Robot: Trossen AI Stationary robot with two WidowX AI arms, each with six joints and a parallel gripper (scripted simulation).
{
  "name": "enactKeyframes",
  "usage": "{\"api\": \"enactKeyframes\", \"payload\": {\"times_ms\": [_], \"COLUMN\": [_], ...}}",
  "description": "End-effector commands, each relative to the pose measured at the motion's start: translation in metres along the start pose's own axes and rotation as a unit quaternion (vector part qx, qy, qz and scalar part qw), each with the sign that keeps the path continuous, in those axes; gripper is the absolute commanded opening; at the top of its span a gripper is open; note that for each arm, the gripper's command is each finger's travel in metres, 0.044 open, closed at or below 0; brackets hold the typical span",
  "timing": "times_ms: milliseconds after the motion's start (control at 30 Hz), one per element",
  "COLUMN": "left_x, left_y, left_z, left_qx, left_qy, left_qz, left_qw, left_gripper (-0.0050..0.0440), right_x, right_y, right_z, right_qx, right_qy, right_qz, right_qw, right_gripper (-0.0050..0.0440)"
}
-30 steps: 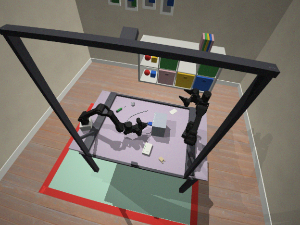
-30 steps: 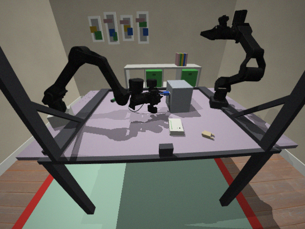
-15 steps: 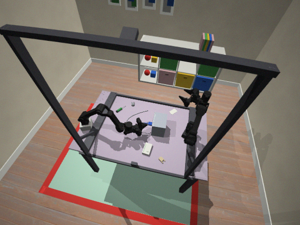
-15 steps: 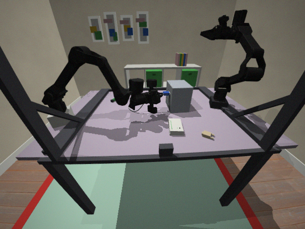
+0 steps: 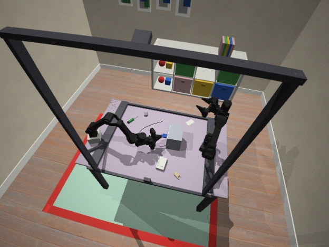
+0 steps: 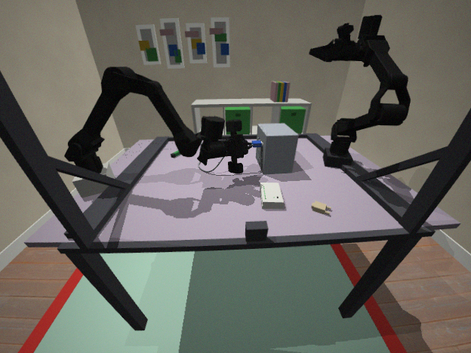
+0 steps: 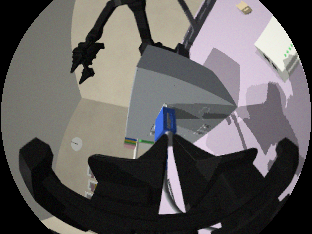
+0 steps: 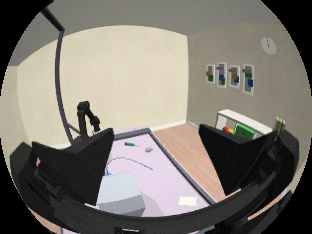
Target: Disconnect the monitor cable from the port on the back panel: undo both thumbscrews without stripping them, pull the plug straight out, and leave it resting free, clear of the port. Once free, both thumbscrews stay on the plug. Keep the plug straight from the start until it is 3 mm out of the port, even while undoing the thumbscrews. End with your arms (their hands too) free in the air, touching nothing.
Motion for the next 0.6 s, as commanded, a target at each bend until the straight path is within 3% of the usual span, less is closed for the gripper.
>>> {"api": "enactKeyframes", "payload": {"times_ms": [0,567], "left_x": [-0.0067,-0.0076], "left_y": [0.013,0.0192], "left_z": [-0.0005,-0.0001], "left_qx": [0.003,0.042], "left_qy": [-0.004,0.004], "left_qz": [-0.024,-0.08], "left_qw": [1.0,0.996], "left_gripper": [0.0,0.0], "right_x": [-0.003,-0.003], "right_y": [0.0004,0.0004], "right_z": [-0.0003,-0.0003], "right_qx": [-0.001,-0.001], "right_qy": [-0.001,-0.001], "right_qz": [-0.003,-0.003], "right_qw": [1.0,1.0], "right_gripper": [0.044,0.044]}}
Point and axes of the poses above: on each arm, the point midway between the two fingers, 35 mm back from their tips, its own z axis out along the fingers, its own y axis across the jaws, x = y × z, the point moved 4 cm from there along -z, back along the fingers, and after that the axes turned 12 degrees about -z, right-handed, at the moved point
